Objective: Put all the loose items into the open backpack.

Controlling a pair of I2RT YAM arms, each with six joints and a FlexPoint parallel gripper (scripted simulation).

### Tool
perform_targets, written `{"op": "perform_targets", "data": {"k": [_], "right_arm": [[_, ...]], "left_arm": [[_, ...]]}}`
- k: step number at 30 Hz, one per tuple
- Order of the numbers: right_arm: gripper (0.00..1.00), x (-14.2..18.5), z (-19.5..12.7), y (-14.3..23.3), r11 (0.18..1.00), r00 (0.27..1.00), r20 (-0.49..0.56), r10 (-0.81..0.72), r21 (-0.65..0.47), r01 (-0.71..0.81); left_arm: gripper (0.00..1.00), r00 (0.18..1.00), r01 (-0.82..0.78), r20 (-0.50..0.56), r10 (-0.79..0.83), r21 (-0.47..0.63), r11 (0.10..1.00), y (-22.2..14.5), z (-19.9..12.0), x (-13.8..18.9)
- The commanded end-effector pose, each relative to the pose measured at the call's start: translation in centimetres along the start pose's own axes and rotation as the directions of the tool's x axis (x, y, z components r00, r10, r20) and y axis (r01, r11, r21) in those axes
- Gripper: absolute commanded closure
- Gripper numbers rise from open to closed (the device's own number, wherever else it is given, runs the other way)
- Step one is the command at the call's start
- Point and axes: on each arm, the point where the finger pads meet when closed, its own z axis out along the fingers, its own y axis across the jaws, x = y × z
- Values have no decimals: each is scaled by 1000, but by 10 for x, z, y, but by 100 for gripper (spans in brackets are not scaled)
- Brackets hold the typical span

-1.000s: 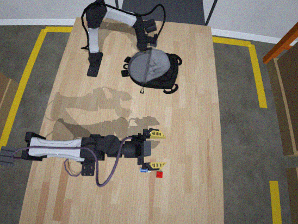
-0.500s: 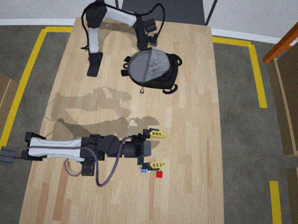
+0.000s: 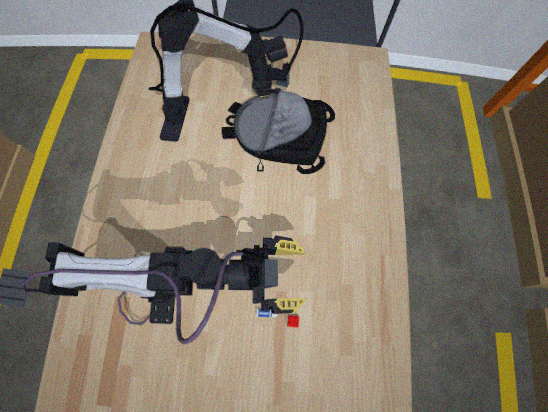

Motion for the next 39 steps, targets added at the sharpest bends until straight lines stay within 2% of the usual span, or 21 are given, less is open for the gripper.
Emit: {"op": "perform_targets", "data": {"k": [1, 17, 39], "right_arm": [[10, -6, -2, 0, 1000, 1000, 16, -1, 1, 1], [10, -6, -2, 0, 1000, 1000, 16, -1, 1, 1], [10, -6, -2, 0, 1000, 1000, 16, -1, 1, 1]], "left_arm": [[89, 999, -50, -19, 49, -13, 999, 2, 10, 4], [89, 999, -50, -18, 49, -13, 999, 2, 29, 8], [89, 999, -49, -18, 49, -12, 999, 3, 28, 11]]}}
